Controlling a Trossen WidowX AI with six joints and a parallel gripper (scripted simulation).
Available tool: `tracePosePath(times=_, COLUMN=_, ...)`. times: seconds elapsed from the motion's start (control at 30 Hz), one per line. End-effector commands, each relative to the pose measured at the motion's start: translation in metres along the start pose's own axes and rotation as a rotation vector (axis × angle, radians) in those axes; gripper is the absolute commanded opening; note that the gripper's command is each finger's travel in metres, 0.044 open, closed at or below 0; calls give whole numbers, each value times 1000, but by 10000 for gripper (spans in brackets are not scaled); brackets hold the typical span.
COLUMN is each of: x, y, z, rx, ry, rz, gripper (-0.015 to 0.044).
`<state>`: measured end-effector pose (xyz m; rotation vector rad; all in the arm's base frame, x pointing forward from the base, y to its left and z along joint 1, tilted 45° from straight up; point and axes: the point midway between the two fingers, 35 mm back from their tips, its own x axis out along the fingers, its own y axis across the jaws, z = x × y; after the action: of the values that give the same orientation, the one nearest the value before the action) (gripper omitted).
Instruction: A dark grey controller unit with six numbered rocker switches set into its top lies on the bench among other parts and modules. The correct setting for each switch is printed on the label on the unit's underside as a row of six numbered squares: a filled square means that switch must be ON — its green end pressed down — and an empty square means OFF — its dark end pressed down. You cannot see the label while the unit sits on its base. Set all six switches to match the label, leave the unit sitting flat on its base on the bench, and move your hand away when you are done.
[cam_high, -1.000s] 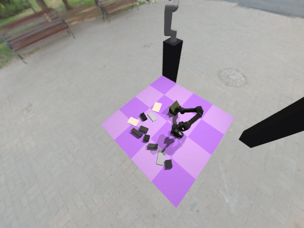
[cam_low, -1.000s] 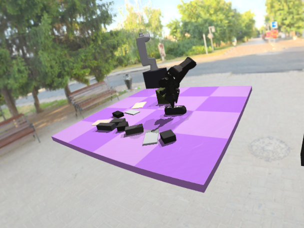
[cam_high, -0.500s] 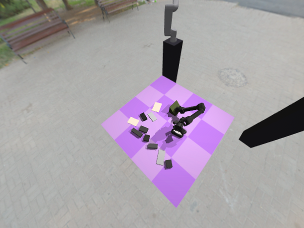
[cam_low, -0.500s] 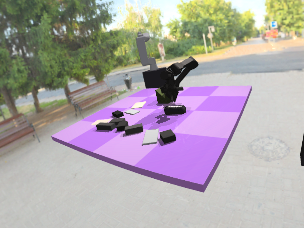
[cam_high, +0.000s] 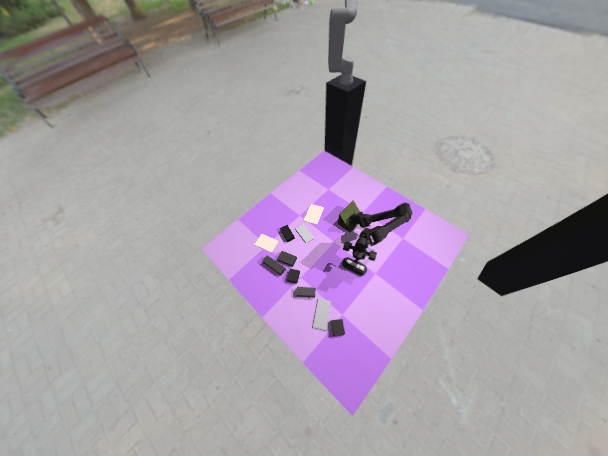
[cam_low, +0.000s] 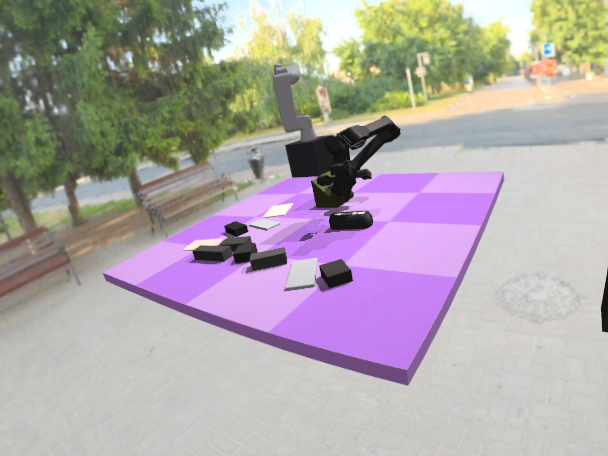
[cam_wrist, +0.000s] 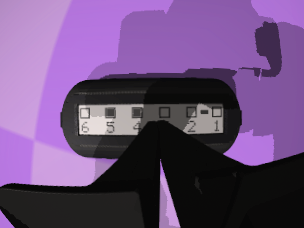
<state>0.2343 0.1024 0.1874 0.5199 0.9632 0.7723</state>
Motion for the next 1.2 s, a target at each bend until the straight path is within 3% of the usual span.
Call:
tracePosePath(times=0.0, x=0, y=0, z=0, rx=-10, ry=-2, rz=4, gripper=0)
tracePosePath(times=0.27, x=0, y=0, z=0, rx=-10, ry=-2, rz=4, gripper=0)
tracePosePath(times=0.4, x=1, y=5, z=2, rx=135, ry=32, rz=-1, gripper=105)
tracePosePath(times=0.63, x=8, y=29, z=12, rx=822, ry=190, rz=-97, gripper=289)
tracePosePath(times=0.83, x=14, y=50, z=16, rx=1388, ry=280, rz=-280, gripper=440)
tracePosePath(times=0.93, x=16, y=59, z=17, rx=1596, ry=296, rz=-374, gripper=440)
tracePosePath(times=1.17, x=16, y=59, z=17, rx=1610, ry=296, rz=-381, gripper=440)
